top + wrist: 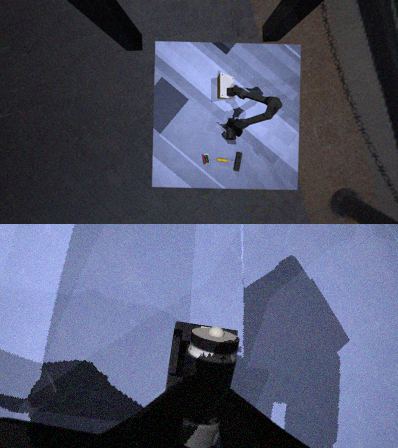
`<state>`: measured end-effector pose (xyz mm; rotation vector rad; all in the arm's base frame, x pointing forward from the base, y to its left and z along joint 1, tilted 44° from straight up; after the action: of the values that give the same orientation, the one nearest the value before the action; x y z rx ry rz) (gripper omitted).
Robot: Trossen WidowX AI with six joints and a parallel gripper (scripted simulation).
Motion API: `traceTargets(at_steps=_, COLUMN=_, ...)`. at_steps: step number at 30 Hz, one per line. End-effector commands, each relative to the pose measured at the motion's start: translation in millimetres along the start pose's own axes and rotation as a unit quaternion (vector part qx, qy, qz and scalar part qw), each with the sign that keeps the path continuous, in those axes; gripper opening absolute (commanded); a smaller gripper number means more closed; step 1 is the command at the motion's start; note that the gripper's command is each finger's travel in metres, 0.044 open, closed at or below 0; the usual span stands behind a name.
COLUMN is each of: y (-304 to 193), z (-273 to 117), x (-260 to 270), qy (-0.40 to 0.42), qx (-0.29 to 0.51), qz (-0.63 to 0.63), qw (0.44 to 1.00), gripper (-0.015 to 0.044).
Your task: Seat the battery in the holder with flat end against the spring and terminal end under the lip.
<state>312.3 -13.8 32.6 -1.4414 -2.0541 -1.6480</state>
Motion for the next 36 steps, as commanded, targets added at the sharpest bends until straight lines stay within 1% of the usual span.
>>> traceTargets(at_steps=1, y=-2, z=0, x=1, qy=0.001, qx=-0.004, qz=0.002, qw=1.000, gripper=0.0064)
traceTargets(at_steps=24, y=-23, z=-9, x=-3, qy=-0.009, qx=-0.006, qz=0.003, qw=1.000, gripper=0.0064)
traceTargets(at_steps=36, y=-17, z=-2, x=-6, qy=-0.027, qx=0.042, qz=-0.001, qw=0.999, gripper=0.0064)
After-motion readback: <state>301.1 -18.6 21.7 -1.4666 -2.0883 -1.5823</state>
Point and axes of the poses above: the point midway between the two fingers, 35 mm back from their tips, its own z axis out along the fingers, its own x axis across the jaws, y = z × x, the point moved 3 cm from there along -z, back along the fingers, and after that the axes turned 14 degrees about z, right-handed, at the moved point
